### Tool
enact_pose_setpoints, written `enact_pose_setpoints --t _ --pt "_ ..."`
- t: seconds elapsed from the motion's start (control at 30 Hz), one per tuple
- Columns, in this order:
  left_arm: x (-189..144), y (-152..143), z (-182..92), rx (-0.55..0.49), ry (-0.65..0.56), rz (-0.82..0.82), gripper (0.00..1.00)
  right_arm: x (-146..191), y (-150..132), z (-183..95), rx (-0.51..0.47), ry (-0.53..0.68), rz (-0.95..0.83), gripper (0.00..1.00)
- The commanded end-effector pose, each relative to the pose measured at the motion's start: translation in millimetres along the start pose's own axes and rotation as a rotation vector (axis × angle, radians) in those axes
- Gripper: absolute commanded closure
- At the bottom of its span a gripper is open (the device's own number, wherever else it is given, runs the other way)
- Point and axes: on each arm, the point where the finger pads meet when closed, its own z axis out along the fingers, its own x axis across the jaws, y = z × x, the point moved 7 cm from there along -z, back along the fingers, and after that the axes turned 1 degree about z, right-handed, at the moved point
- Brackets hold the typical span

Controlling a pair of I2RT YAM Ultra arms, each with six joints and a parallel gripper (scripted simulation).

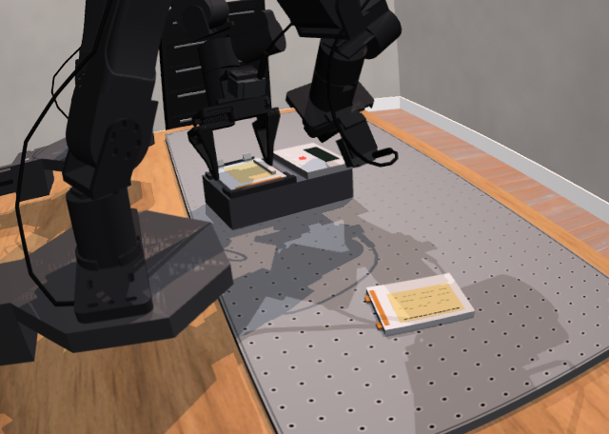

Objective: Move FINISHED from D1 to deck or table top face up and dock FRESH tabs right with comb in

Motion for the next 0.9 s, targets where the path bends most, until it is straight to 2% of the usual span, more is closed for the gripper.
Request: enact_pose_setpoints --t 0.0,0.87 --pt "1.7 2.9 -1.5 -0.013 0.009 0.003 1.0 15.4 -17.2 -8.2 0.034 0.044 -0.04 1.0" --pt "1.7 2.9 -1.5 -0.013 0.009 0.003 1.0 10.9 -14.4 -4.7 0.028 0.028 -0.032 1.0"
